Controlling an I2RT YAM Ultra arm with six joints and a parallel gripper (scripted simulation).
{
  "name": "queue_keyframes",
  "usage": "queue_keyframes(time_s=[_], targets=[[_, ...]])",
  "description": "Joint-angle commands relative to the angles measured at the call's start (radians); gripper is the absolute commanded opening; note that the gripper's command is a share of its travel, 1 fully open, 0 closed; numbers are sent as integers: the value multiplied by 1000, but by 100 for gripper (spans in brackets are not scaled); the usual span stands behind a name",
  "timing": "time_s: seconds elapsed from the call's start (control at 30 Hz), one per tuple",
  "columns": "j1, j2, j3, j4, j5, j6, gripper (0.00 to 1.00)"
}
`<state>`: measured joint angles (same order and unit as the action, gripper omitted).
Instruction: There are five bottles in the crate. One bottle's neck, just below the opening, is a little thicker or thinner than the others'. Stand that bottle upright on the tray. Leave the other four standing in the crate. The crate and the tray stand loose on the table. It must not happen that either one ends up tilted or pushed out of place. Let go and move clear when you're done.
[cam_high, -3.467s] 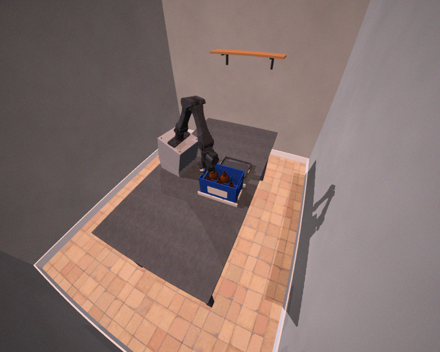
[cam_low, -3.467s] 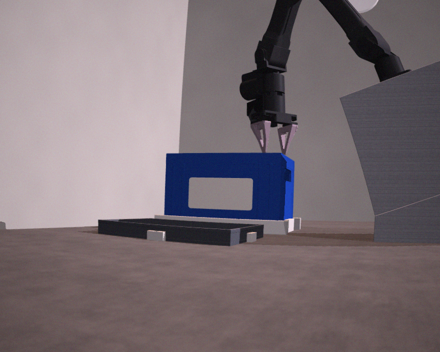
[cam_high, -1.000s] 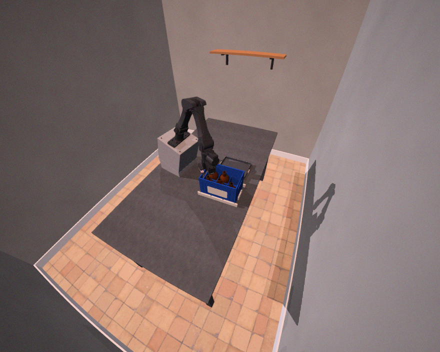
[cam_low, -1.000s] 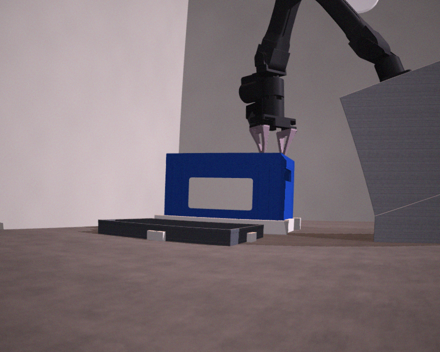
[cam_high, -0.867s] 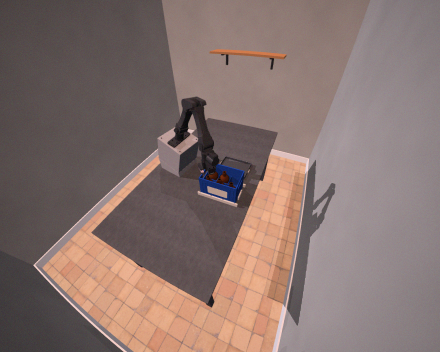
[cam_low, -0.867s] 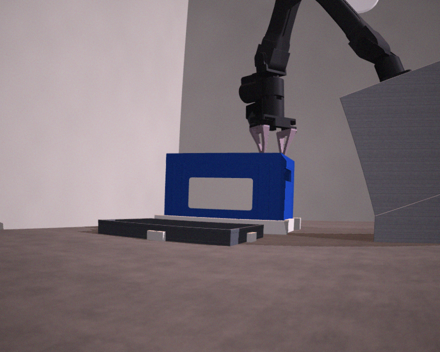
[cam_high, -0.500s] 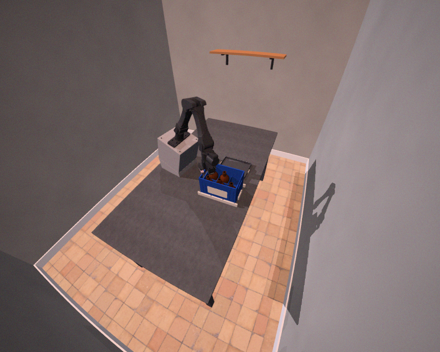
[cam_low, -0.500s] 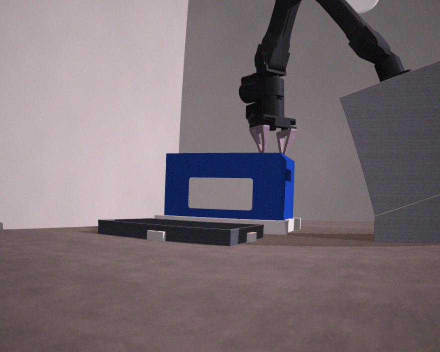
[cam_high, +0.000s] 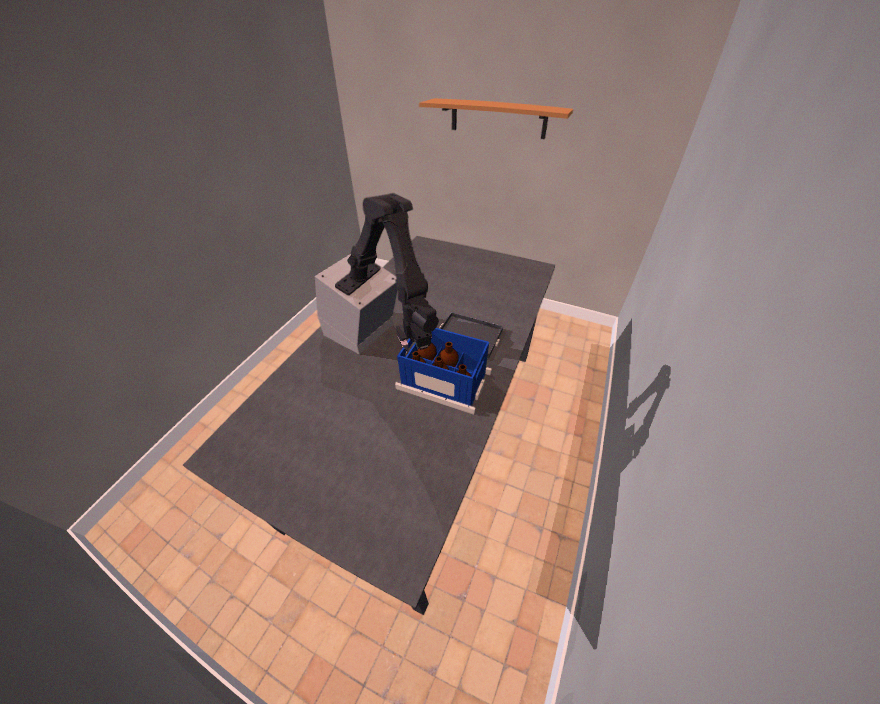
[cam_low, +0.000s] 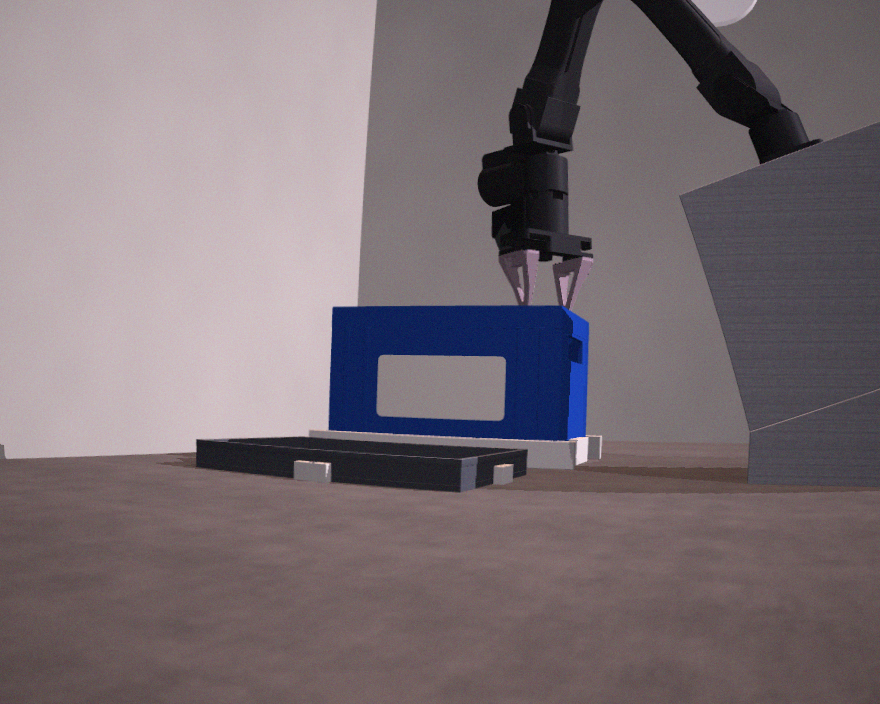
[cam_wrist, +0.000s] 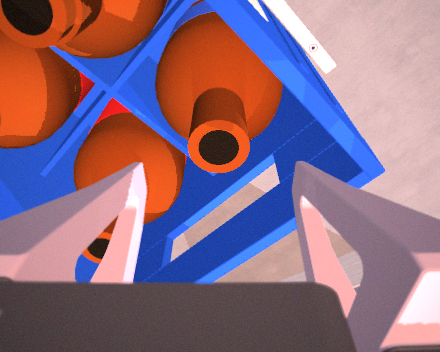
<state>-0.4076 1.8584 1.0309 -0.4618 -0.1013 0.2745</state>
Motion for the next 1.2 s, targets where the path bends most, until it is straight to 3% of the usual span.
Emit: queue_keyframes(time_s=[0.0, 1.17], targets=[[3, -19, 30, 3, 8, 4, 61], [-1, 8, 39, -12, 7, 1, 61]])
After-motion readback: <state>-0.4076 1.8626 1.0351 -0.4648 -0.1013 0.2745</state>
